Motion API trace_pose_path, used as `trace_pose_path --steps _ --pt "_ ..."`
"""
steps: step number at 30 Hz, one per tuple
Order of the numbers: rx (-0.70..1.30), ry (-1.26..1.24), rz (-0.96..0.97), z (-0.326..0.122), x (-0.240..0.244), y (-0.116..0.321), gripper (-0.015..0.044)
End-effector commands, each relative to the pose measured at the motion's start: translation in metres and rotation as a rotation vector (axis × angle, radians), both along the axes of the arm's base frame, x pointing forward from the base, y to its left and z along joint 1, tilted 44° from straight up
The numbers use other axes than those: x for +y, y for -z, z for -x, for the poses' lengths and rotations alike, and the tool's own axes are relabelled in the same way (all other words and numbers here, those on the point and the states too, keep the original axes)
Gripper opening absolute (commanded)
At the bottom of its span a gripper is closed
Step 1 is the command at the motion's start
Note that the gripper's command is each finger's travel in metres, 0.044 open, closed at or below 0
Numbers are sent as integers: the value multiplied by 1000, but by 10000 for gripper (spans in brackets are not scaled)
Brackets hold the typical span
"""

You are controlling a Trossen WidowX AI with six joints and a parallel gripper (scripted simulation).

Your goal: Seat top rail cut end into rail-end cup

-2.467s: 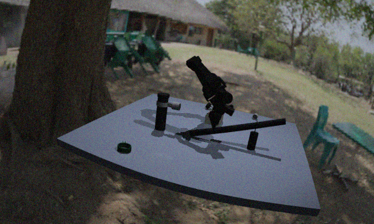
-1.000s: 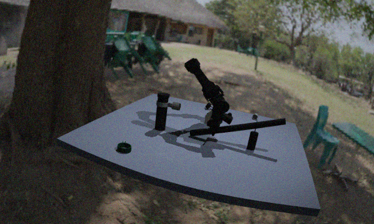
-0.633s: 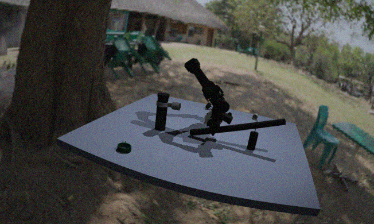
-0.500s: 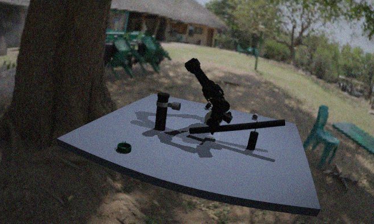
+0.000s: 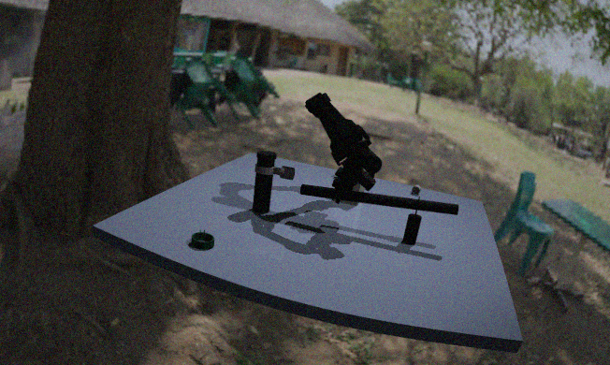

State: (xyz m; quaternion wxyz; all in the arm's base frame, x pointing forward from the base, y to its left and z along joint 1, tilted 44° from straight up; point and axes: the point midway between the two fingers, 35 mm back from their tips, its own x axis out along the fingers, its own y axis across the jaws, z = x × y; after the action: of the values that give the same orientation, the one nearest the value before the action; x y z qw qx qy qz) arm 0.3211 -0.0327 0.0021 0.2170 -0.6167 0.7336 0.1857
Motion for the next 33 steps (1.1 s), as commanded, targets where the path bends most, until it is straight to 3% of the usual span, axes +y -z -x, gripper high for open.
trace_pose_path --steps 1,33 --pt "2 -26 77 -5 6 -24 0" --pt "9 -24 96 -7 9 -36 0"
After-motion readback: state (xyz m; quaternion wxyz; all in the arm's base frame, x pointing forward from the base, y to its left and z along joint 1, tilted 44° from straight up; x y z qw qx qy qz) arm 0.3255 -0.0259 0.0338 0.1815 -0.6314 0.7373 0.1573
